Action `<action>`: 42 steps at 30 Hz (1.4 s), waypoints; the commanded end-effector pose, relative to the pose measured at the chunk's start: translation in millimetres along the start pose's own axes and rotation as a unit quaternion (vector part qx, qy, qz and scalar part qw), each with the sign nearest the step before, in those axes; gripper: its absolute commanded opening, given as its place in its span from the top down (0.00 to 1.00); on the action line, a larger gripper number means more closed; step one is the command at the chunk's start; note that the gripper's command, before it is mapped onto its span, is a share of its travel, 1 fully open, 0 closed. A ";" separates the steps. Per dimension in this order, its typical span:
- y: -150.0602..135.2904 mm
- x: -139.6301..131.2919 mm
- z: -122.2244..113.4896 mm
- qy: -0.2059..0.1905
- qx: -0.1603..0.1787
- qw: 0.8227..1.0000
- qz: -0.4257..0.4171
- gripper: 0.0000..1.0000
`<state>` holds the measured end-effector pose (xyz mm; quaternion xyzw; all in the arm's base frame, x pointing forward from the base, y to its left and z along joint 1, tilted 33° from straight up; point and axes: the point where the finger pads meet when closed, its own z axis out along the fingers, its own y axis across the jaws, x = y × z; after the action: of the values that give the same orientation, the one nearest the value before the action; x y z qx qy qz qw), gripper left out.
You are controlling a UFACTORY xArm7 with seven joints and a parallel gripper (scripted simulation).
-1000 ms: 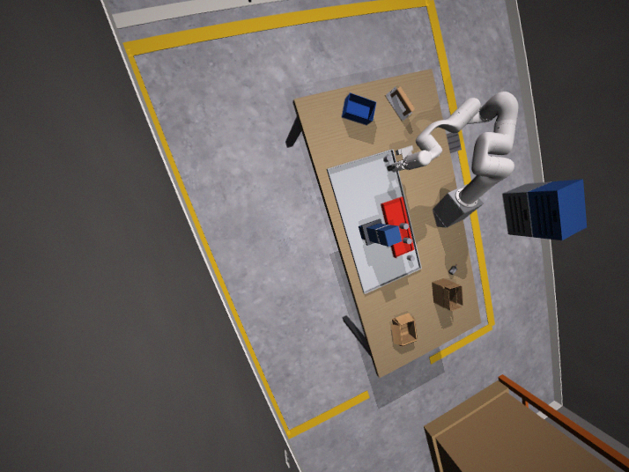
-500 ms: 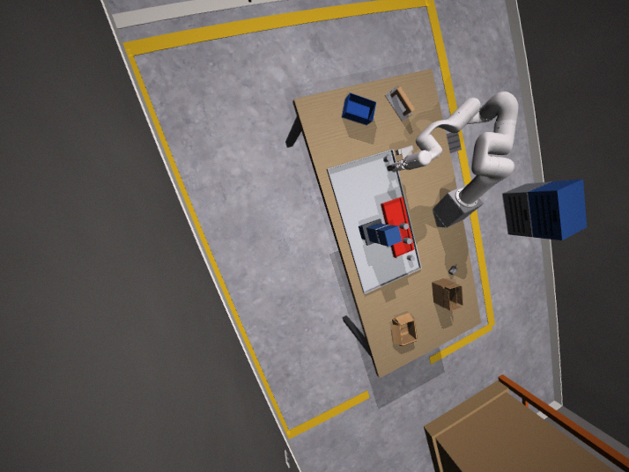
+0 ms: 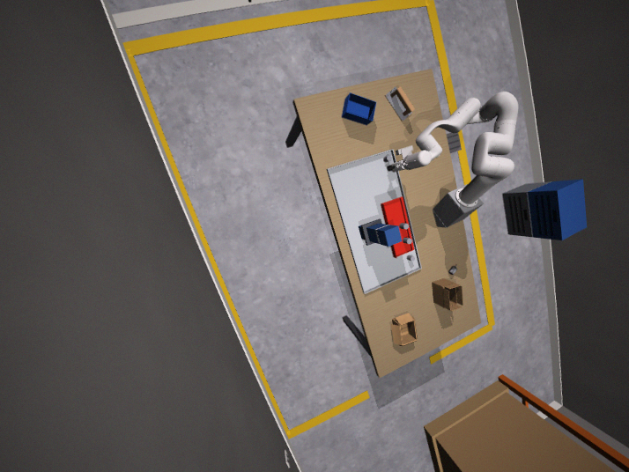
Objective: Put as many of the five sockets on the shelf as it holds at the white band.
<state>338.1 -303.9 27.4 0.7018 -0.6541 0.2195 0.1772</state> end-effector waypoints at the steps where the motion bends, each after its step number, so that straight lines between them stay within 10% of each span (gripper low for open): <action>1: -1.0 0.2 -1.1 0.001 0.001 1.000 0.000 1.00; 42: -0.8 0.1 -57.5 0.001 0.001 1.000 0.000 1.00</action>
<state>334.6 -278.2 67.2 0.7019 -0.6539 0.2197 0.1773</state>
